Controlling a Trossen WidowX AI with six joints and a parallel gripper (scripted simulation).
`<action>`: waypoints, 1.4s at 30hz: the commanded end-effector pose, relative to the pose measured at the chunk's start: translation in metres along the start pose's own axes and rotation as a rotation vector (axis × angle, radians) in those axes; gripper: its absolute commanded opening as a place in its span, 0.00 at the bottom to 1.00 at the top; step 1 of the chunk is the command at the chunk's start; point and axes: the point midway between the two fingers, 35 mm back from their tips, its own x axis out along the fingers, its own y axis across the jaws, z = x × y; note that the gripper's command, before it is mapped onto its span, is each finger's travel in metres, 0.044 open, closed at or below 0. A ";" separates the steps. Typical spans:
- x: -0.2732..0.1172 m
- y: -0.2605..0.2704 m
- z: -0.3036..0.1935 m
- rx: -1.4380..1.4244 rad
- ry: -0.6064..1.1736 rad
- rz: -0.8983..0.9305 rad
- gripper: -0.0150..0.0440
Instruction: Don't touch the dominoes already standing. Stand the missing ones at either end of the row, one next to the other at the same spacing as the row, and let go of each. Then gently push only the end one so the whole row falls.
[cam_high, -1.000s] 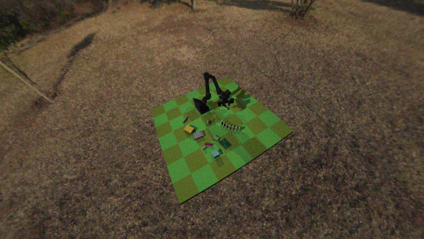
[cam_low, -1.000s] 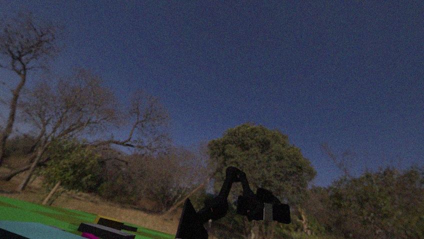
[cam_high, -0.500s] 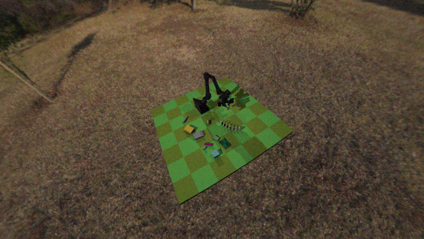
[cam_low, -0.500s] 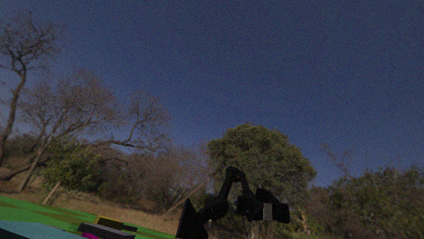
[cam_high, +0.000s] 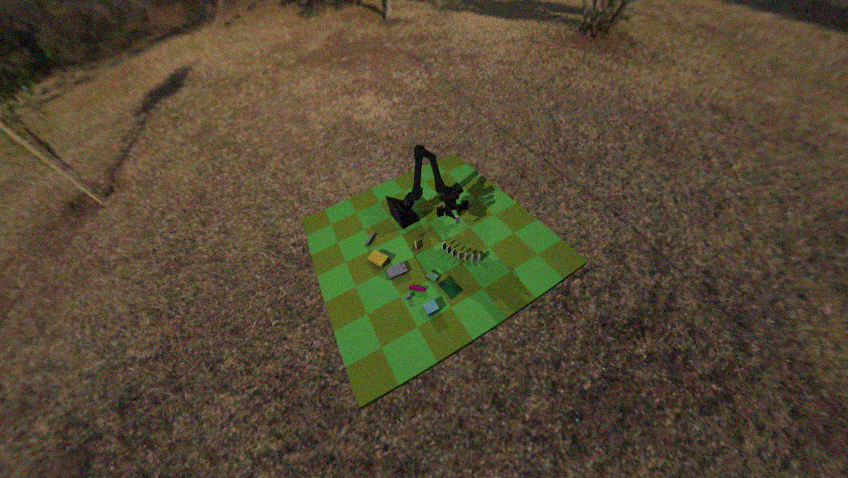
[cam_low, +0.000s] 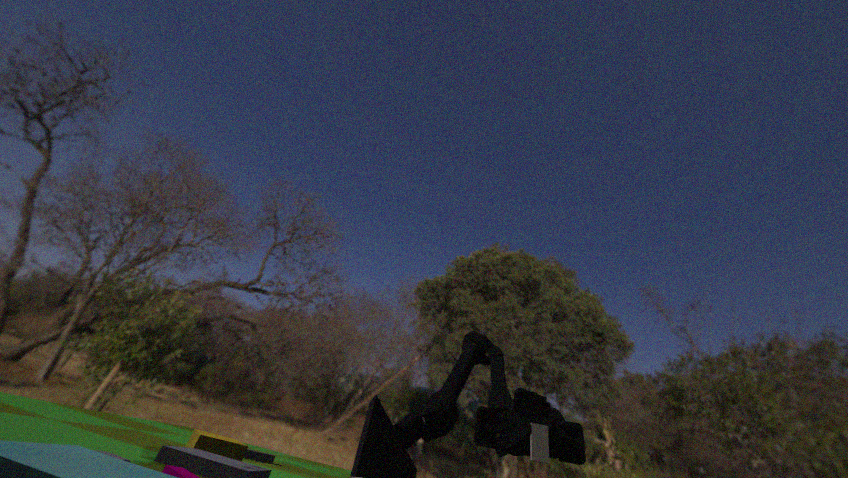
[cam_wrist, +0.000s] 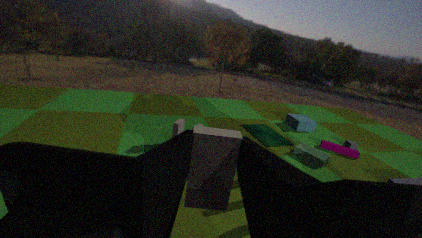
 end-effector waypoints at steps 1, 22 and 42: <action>0.001 0.001 -0.008 0.006 -0.001 -0.002 0.44; 0.002 -0.001 -0.064 0.002 0.000 -0.001 0.44; -0.001 -0.005 -0.087 -0.001 -0.002 0.004 0.44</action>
